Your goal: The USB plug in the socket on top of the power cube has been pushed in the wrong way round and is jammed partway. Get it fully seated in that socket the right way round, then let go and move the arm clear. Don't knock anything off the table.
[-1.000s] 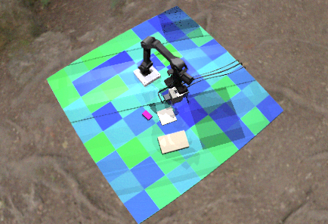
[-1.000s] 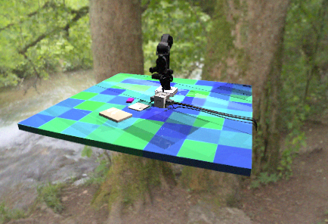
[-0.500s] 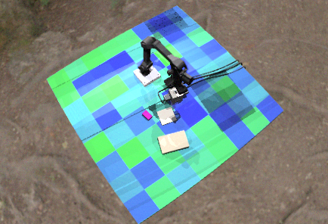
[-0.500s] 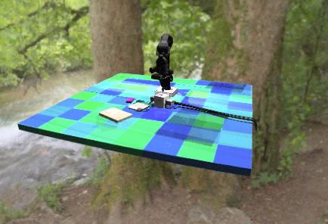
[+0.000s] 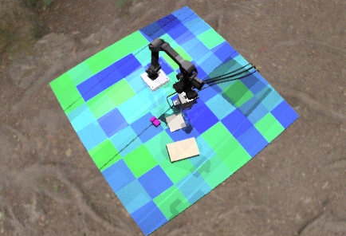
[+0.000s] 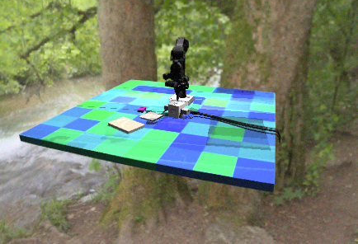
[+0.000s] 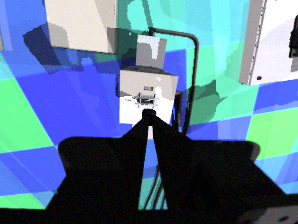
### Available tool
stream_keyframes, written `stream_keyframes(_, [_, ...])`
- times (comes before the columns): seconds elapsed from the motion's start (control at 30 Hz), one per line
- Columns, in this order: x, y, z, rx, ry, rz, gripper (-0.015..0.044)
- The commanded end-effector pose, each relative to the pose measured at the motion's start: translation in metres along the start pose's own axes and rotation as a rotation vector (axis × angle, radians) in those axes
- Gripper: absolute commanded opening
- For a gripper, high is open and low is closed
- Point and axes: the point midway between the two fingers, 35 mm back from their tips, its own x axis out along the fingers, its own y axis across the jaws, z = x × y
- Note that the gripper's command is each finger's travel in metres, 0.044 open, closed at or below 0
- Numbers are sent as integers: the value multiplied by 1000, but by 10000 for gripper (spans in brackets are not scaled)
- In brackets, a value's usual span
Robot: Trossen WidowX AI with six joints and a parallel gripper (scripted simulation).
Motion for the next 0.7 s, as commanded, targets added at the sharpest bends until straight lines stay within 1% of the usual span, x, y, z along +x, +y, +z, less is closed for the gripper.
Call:
stream_keyframes(0.0, [1, 1, 1, 8, -5, 2, 0])
stream_keyframes(0.67, [3, 1, 2, 17, -13, 2, 0])
